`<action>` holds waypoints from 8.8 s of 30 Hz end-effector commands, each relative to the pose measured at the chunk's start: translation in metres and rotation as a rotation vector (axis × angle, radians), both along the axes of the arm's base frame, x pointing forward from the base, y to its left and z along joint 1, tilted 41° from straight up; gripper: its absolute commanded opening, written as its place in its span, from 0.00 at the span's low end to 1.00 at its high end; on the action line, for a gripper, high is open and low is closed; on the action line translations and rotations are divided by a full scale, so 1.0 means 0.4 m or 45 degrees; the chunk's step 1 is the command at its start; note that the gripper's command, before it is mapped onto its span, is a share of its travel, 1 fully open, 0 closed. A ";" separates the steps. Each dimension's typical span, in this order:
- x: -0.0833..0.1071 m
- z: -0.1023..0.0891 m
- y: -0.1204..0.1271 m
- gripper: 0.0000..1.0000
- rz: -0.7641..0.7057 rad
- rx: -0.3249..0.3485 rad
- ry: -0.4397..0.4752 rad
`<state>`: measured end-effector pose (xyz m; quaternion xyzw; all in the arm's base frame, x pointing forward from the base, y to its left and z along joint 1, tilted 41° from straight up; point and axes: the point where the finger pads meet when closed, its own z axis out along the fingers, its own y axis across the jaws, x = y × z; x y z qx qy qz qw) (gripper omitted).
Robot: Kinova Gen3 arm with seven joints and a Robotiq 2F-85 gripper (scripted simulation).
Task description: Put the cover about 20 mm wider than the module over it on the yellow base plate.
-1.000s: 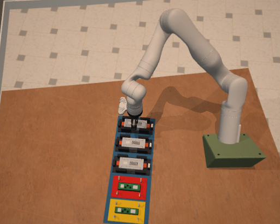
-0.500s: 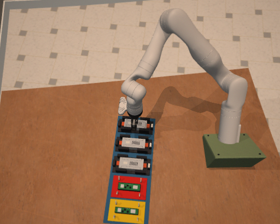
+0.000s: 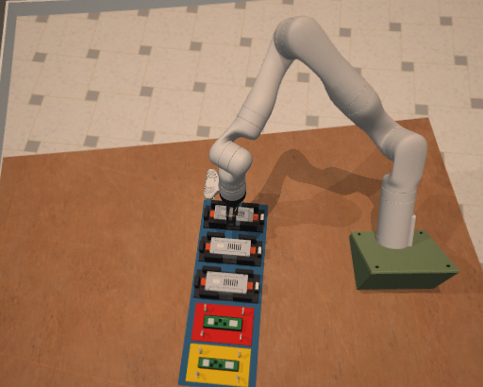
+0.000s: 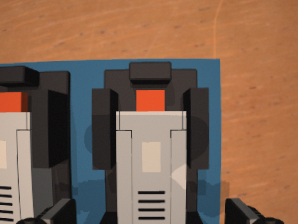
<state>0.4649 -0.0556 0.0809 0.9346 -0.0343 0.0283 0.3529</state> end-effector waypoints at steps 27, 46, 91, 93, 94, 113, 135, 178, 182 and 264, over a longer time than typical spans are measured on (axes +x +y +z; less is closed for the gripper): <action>0.002 -0.030 -0.025 1.00 0.002 0.001 -0.002; 0.003 -0.052 -0.045 1.00 0.002 0.001 -0.002; 0.005 -0.093 -0.082 0.70 0.002 0.001 -0.002; 0.005 -0.093 -0.082 0.70 0.002 0.001 -0.002; 0.005 -0.093 -0.082 0.70 0.002 0.001 -0.002; 0.005 -0.094 -0.082 0.70 0.002 0.001 -0.002; 0.005 -0.094 -0.082 0.00 0.002 0.001 -0.002; 0.004 -0.071 -0.062 0.00 0.002 0.001 -0.002; 0.003 -0.048 -0.042 0.00 0.002 0.001 -0.002; 0.001 0.018 0.016 1.00 0.002 0.001 -0.002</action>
